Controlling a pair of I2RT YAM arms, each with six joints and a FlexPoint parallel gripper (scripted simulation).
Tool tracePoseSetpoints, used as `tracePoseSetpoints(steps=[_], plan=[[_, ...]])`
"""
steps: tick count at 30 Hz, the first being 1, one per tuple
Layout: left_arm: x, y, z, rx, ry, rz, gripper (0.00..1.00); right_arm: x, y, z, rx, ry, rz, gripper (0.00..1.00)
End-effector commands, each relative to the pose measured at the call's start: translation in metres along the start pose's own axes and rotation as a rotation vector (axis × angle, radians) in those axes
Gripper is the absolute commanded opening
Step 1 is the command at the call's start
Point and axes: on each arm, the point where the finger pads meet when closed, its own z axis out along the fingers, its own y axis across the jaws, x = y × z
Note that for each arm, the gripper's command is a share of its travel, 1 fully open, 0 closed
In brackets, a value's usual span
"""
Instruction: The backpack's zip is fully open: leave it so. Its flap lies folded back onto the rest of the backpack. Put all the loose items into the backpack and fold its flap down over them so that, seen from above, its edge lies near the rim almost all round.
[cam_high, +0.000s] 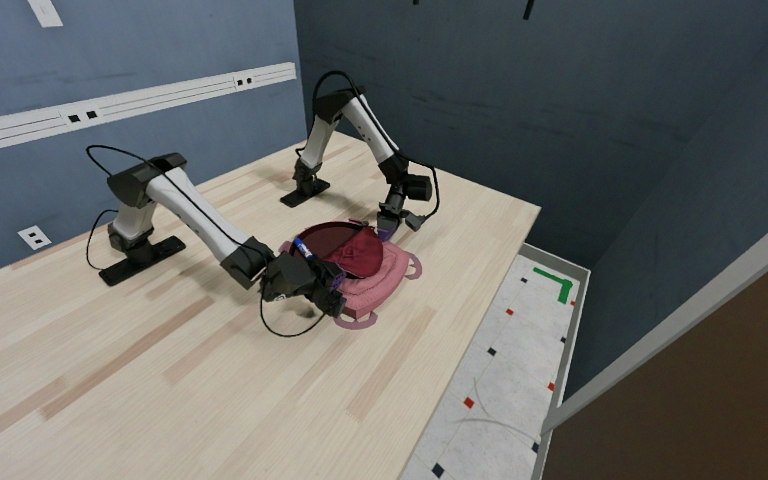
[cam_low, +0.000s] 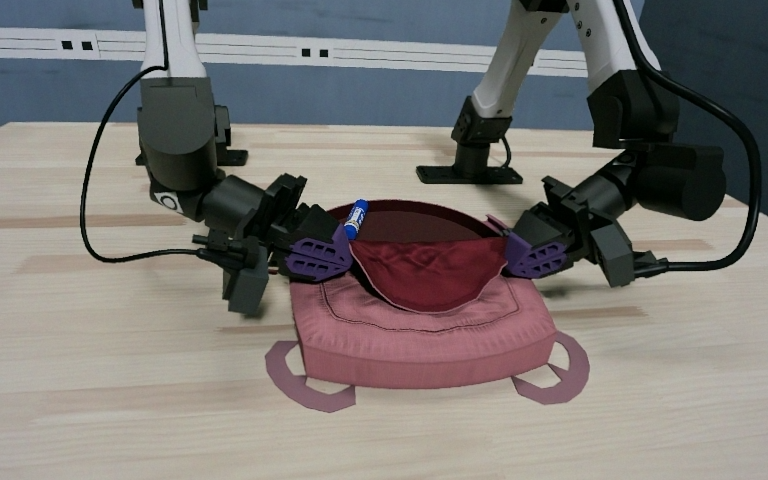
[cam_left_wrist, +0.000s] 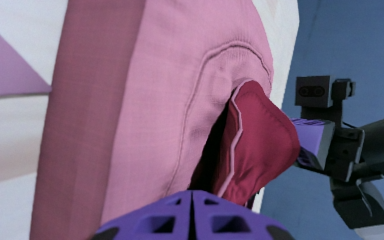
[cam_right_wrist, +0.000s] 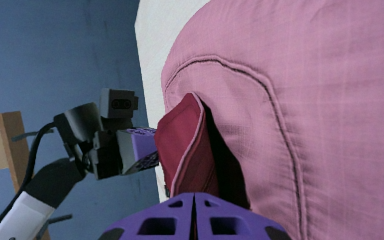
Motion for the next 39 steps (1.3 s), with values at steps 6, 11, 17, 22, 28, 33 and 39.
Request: tracePoseSetpoints(steps=[6,11,17,22,28,33,39], plan=[[0.015,-0.018,0.019,0.023,0.035,0.026,0.00,0.026,-0.015,0.031,0.034,0.048,0.034,0.00],[0.017,-0.020,0.021,0.023,0.035,0.026,0.00,0.029,-0.015,0.032,0.039,0.051,0.041,0.00],[0.020,-0.021,0.019,0.020,0.036,0.022,0.00,0.031,-0.017,0.032,0.043,0.053,0.047,0.00],[0.021,-0.018,0.020,0.018,0.041,0.013,0.00,0.031,-0.018,0.031,0.043,0.053,0.047,0.00],[0.022,-0.018,0.020,0.018,0.042,0.012,0.00,0.031,-0.011,0.029,0.036,0.049,0.037,0.00],[0.022,-0.014,0.021,0.009,0.042,0.007,0.00,0.031,-0.007,0.027,0.031,0.046,0.030,0.00],[0.022,-0.016,0.020,0.010,0.040,0.010,0.00,0.030,-0.001,0.025,0.024,0.042,0.019,0.00]])
